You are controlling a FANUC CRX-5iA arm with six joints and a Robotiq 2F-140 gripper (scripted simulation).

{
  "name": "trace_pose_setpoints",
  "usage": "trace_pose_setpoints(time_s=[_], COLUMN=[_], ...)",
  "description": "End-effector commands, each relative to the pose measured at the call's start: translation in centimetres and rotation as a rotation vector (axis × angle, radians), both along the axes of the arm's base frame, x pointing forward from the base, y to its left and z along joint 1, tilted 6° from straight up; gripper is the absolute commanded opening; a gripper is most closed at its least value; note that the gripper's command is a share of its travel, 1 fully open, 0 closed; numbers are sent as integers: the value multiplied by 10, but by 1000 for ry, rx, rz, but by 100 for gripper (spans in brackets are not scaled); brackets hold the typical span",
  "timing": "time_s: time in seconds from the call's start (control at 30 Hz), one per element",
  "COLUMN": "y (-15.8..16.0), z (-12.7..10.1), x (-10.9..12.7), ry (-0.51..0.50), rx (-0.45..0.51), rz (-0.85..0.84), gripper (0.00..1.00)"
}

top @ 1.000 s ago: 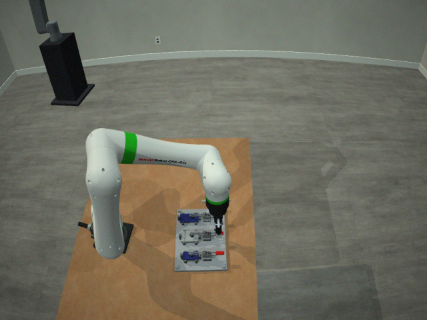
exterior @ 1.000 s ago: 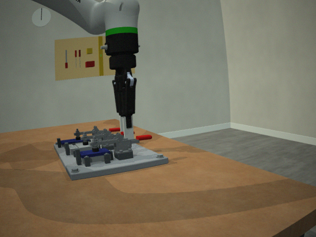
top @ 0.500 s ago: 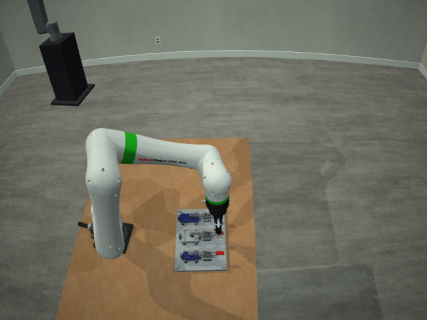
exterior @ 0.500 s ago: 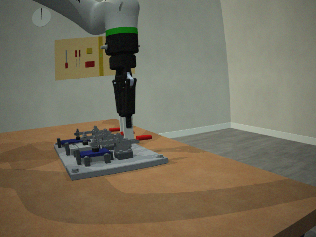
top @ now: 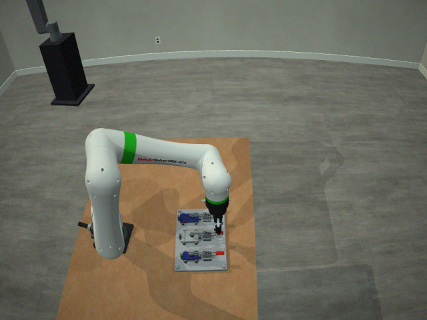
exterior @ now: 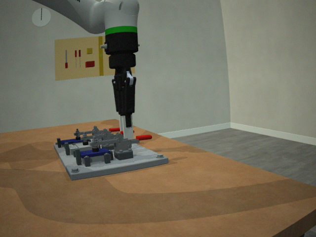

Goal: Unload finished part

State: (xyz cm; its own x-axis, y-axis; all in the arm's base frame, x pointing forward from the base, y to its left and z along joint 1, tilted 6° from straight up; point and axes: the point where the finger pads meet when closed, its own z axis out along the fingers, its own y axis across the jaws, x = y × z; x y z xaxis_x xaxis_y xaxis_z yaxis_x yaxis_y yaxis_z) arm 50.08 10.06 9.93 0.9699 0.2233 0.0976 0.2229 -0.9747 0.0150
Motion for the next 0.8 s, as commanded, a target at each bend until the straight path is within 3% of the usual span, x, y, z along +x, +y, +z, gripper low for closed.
trace_pose_setpoints(time_s=[0.0, 0.77], y=[0, -2], z=[2, 13], x=[-1, -9], ry=[0, 0], rx=[0, 0], rz=[0, 0], gripper=[11, 11])
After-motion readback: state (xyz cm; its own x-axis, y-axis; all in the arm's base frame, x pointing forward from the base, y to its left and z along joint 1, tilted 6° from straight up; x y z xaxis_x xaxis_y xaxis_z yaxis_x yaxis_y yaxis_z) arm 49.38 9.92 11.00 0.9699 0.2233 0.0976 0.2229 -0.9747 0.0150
